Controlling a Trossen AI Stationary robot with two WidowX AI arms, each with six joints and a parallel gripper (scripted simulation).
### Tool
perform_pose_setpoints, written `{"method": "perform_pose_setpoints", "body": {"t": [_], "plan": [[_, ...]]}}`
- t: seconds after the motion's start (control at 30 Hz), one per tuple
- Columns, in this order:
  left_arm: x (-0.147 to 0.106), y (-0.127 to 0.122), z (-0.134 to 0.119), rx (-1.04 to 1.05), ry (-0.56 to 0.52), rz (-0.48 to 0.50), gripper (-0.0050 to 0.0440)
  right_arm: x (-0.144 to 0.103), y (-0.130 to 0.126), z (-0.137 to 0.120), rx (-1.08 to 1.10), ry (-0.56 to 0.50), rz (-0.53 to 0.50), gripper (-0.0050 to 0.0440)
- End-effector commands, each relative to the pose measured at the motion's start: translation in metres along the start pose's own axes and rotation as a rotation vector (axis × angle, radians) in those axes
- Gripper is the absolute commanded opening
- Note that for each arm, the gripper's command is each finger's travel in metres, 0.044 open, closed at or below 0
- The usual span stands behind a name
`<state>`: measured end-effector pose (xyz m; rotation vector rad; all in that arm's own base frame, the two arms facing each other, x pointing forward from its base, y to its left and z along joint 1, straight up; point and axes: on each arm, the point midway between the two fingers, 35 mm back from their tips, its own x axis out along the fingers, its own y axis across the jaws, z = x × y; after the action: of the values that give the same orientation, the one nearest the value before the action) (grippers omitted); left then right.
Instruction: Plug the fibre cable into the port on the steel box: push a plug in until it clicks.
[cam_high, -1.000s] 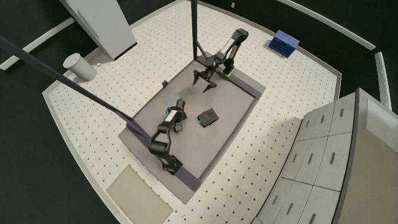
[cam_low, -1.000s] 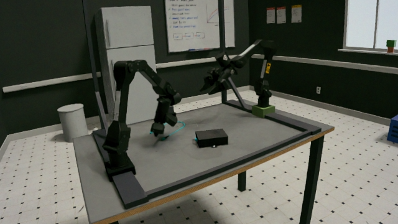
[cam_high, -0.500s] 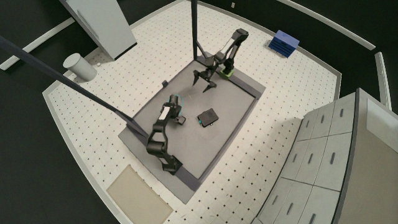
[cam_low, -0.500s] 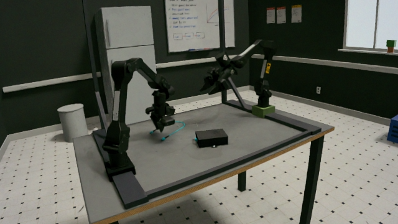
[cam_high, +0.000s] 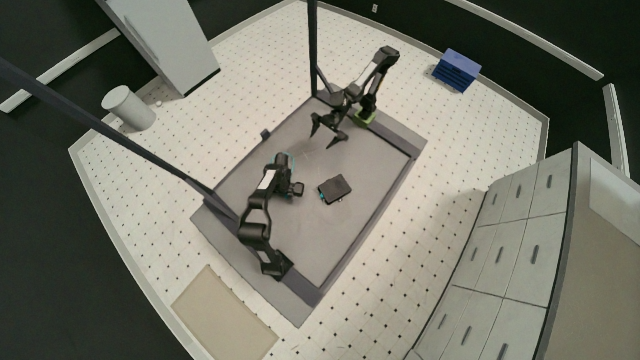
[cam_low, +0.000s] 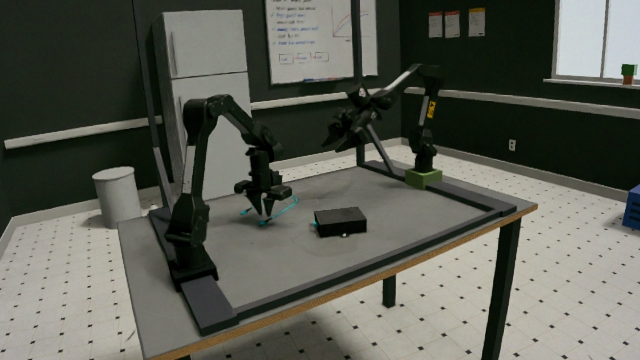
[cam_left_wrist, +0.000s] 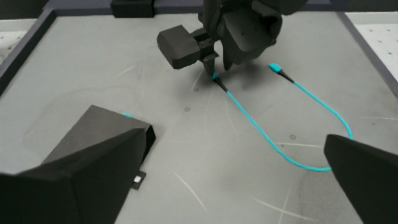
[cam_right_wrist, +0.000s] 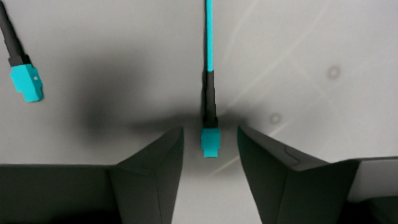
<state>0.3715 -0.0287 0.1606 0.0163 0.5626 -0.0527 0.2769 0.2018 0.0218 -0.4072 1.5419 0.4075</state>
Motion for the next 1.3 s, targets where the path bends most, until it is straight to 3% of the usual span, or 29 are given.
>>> {"method": "perform_pose_setpoints", "body": {"t": [0.0,0.33,0.37,0.73,1.13,1.27], "plan": [[-0.004,-0.001,0.011,-0.002,-0.030,-0.001,0.0440,0.003,-0.004,0.000,-0.010,-0.007,-0.007,0.0146],[-0.004,-0.001,0.011,-0.002,-0.030,-0.001,0.0440,0.019,-0.003,0.001,-0.010,-0.009,-0.004,0.0146],[-0.004,-0.001,0.011,-0.002,-0.030,-0.001,0.0440,0.015,-0.002,0.003,-0.010,-0.023,-0.003,0.0122],[-0.004,-0.001,0.011,-0.002,-0.030,-0.001,0.0440,0.013,-0.002,0.005,-0.009,-0.029,-0.001,0.0046],[-0.004,-0.001,0.011,-0.002,-0.030,-0.001,0.0440,0.013,-0.001,0.004,-0.009,-0.029,-0.001,0.0003],[-0.004,-0.001,0.011,-0.002,-0.030,-0.001,0.0440,-0.009,-0.001,0.007,-0.010,-0.052,0.002,0.0003]]}}
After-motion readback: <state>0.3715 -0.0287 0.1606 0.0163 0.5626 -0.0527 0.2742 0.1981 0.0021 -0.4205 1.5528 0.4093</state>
